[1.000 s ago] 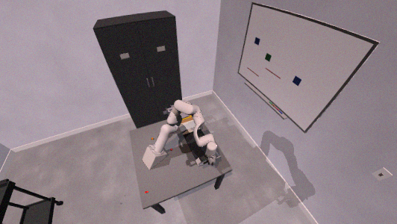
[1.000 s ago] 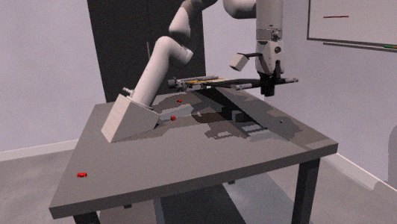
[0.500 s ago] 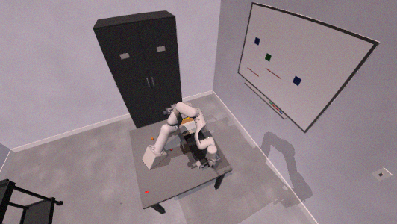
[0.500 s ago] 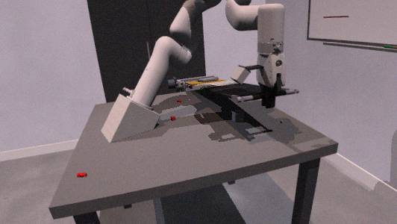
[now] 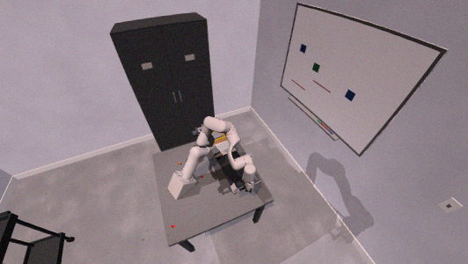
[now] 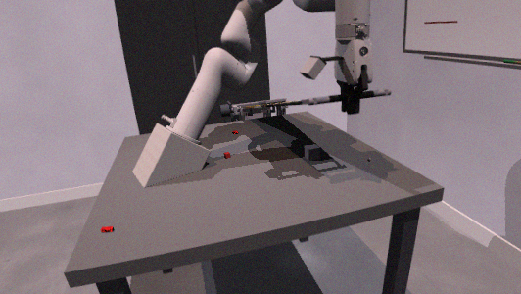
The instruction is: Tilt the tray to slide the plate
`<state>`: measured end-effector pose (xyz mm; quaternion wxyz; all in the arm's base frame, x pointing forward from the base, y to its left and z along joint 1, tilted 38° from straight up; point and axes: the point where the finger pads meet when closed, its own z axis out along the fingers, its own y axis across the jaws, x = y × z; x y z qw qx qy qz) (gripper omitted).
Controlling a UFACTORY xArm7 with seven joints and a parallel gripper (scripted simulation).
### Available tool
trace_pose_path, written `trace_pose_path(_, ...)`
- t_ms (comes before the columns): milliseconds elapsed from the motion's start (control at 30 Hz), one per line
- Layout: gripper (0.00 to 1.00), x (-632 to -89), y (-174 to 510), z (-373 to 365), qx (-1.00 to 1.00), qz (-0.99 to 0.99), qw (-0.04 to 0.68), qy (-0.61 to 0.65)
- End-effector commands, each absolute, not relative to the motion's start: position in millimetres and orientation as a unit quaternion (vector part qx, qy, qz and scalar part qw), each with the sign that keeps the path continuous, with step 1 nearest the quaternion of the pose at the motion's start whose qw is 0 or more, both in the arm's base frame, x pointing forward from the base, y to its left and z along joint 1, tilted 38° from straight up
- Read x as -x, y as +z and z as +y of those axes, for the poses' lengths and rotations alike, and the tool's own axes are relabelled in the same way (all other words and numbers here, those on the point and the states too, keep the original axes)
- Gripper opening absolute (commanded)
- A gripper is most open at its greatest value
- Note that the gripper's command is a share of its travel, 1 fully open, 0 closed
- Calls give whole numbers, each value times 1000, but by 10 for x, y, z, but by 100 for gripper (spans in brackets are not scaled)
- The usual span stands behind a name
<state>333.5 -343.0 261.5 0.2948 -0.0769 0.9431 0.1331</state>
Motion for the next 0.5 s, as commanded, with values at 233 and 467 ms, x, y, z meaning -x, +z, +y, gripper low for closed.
trace_pose_path(233,0,-3694,2107,-3389,75,943,295,131)
trace_pose_path(467,0,-3724,2064,-3381,75,943,295,131)
